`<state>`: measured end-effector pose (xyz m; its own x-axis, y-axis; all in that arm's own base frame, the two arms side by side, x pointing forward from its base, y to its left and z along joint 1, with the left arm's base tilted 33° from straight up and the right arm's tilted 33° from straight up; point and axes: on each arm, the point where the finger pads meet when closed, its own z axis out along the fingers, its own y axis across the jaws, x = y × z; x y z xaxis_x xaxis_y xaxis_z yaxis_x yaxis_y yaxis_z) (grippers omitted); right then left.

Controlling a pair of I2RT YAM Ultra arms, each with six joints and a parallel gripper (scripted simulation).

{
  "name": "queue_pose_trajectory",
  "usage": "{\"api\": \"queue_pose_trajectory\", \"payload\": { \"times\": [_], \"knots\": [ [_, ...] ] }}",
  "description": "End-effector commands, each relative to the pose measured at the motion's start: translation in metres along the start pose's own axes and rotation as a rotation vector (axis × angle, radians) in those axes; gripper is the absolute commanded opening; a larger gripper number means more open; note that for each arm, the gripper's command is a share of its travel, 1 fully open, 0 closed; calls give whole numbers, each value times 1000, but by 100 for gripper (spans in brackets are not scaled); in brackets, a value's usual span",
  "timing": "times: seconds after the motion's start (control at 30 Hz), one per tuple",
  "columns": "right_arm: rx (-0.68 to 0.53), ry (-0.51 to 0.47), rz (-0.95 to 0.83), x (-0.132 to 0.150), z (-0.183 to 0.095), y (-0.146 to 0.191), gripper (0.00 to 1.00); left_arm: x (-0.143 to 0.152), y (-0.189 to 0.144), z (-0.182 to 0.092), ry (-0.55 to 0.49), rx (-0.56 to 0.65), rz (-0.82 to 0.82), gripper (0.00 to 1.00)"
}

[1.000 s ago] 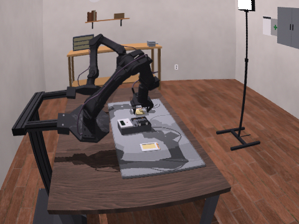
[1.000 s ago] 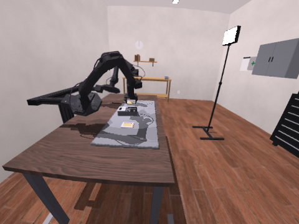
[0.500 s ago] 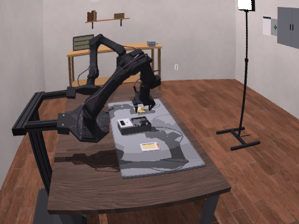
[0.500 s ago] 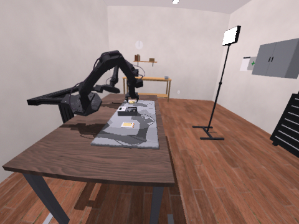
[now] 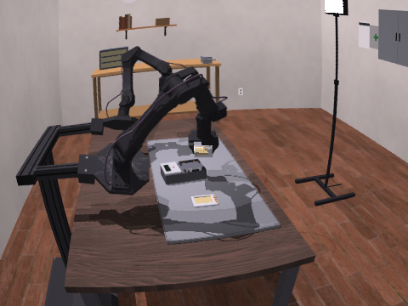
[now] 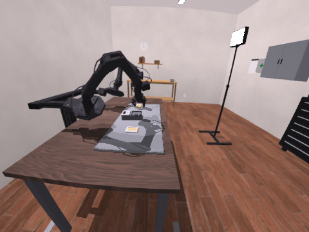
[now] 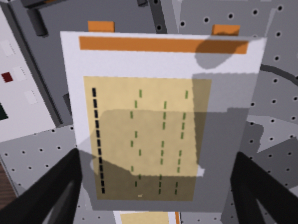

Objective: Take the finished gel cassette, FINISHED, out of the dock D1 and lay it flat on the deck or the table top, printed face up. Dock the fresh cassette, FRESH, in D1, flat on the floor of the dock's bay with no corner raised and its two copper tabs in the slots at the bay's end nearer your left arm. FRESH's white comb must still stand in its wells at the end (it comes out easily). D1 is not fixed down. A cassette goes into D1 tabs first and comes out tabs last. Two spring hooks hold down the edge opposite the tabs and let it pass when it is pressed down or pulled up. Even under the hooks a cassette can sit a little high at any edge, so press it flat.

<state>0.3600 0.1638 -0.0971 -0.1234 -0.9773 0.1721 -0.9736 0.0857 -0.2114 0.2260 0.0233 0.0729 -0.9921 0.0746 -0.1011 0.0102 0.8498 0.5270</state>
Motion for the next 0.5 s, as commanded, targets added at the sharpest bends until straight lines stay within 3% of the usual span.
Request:
{"api": "queue_pose_trajectory", "payload": {
  "times": [0.0,0.47],
  "knots": [
    [62,-15,151,8,-14,-13,0,-6,2,-9,-26,20,-26,100],
    [171,-8,535,62,-25,-37,0,-6,2,-9,-26,20,-26,100]
  ]
}}
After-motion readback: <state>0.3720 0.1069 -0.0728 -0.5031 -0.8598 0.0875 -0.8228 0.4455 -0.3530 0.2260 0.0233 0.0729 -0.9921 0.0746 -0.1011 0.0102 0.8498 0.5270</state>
